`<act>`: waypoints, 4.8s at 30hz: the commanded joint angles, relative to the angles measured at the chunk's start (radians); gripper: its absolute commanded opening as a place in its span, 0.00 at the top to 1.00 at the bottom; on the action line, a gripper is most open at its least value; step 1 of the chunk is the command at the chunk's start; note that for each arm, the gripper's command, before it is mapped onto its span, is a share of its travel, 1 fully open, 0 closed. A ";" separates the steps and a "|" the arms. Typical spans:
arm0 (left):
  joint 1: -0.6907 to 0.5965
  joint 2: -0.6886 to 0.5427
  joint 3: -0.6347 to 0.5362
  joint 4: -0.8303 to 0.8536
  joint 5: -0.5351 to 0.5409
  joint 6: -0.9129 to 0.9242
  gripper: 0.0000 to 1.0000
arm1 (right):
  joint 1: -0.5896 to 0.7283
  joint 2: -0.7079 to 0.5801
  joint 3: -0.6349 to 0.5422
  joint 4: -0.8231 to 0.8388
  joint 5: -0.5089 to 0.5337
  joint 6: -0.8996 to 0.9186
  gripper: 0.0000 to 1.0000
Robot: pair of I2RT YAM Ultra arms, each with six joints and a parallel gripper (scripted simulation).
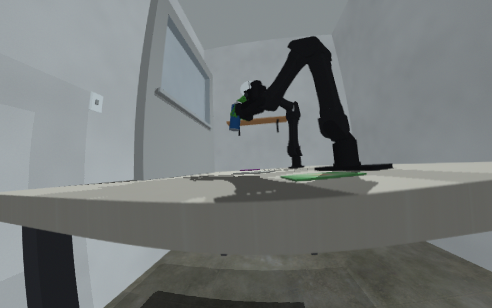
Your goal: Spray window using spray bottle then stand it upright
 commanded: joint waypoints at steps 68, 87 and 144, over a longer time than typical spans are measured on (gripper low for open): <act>0.004 -0.048 0.065 0.147 0.018 -0.004 1.00 | 0.004 -0.054 0.060 -0.121 0.000 0.002 1.00; 0.004 -0.048 0.065 0.147 0.018 -0.004 1.00 | 0.048 0.118 0.363 -0.293 0.040 0.012 1.00; 0.004 -0.048 0.065 0.147 0.018 -0.004 1.00 | 0.010 0.048 0.224 -0.193 0.020 0.000 1.00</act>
